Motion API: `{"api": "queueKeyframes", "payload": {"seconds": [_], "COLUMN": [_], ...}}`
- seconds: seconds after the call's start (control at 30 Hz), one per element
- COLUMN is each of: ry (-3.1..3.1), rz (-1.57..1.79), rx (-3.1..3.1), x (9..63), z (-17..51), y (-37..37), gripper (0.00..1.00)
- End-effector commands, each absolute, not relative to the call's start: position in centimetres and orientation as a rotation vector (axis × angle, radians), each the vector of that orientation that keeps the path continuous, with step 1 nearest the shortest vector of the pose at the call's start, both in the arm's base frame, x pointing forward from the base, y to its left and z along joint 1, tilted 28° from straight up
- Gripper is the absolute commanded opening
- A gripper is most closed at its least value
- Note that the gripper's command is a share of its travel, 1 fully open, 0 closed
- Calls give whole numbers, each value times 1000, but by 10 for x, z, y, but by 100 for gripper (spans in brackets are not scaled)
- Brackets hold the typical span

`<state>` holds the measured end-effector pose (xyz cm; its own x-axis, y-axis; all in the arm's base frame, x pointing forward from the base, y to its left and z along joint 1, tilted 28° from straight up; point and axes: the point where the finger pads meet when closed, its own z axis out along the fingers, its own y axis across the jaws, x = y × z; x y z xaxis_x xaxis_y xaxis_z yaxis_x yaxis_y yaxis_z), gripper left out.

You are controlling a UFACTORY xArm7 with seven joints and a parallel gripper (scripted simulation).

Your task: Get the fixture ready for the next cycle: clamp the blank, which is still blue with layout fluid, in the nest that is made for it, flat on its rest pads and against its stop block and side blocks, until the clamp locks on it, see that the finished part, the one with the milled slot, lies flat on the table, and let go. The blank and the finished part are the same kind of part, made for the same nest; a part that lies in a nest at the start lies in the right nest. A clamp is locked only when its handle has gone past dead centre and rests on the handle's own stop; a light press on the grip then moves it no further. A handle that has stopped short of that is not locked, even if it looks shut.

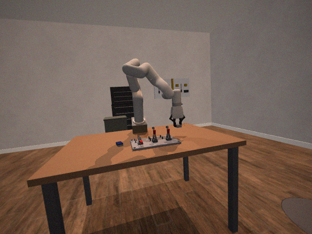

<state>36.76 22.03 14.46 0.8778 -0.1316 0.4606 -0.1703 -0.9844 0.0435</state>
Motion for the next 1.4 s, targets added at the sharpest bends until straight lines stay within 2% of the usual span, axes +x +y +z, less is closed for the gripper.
{"api": "queueKeyframes", "payload": {"seconds": [0.0, 0.5, 1.37], "ry": [-238, -238, -238], "rz": [723, 723, 723], "rx": [2967, 2967, 2967], "x": [368, 372, 405], "z": [146, 138, 74], "y": [222, 221, 214], "gripper": [0, 0, 0]}}
